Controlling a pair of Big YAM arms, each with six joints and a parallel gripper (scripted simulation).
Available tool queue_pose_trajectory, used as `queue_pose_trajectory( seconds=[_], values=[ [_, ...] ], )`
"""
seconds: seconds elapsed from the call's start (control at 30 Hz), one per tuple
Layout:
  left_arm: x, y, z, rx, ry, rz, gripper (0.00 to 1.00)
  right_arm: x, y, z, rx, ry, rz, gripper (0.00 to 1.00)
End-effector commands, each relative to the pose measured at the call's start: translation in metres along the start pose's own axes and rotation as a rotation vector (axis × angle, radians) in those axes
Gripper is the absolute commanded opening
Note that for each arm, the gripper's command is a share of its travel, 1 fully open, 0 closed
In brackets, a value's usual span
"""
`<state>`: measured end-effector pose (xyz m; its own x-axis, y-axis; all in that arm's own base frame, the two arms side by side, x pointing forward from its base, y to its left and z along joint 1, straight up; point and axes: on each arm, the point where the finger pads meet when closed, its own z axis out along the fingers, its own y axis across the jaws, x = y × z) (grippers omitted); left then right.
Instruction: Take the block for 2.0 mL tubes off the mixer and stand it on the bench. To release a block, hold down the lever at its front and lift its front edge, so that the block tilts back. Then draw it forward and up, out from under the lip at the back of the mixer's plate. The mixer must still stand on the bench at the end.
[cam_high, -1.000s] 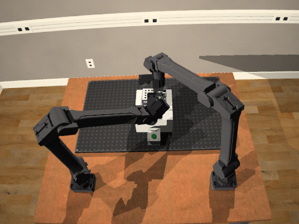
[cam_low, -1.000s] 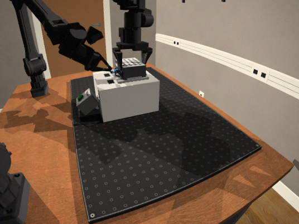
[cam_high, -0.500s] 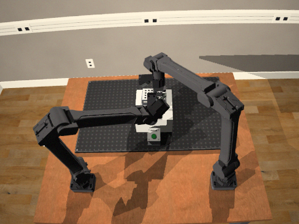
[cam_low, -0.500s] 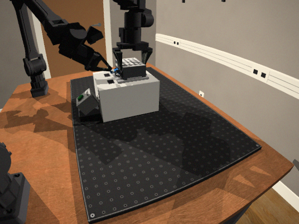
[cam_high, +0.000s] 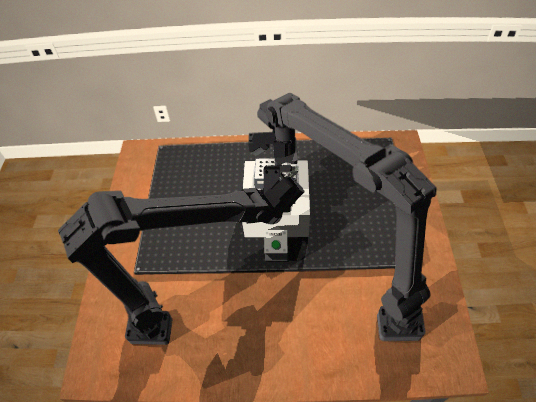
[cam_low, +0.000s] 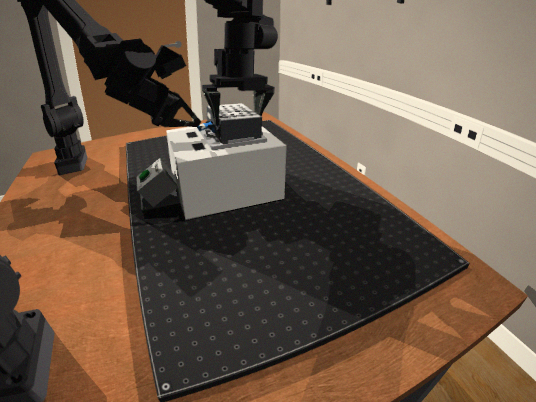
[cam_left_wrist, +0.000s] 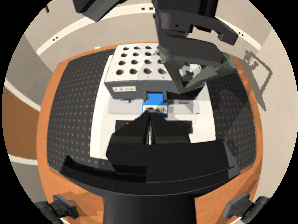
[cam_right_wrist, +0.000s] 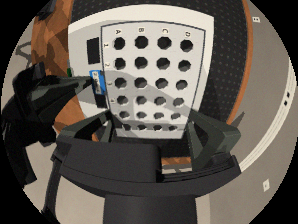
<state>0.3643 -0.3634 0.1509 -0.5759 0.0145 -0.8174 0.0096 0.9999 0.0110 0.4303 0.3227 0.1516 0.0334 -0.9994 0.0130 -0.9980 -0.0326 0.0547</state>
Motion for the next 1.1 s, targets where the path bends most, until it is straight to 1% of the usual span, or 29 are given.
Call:
queue_pose_trajectory(
  seconds=[0.0,0.13,0.53,1.07],
  values=[
    [-0.010,0.009,0.013,-0.031,0.013,-0.001,0.00,-0.008,-0.010,-0.022,0.010,-0.031,-0.012,0.00],
    [-0.011,0.009,0.013,-0.032,0.012,-0.002,0.00,-0.008,-0.010,-0.022,0.008,-0.031,-0.012,0.00],
    [0.004,-0.013,0.004,0.011,0.009,0.009,0.00,-0.016,-0.005,-0.024,0.013,-0.035,-0.028,0.00],
    [0.012,-0.020,0.003,0.023,0.021,0.016,0.00,-0.017,-0.004,-0.025,0.012,-0.035,-0.005,0.00]
  ],
)
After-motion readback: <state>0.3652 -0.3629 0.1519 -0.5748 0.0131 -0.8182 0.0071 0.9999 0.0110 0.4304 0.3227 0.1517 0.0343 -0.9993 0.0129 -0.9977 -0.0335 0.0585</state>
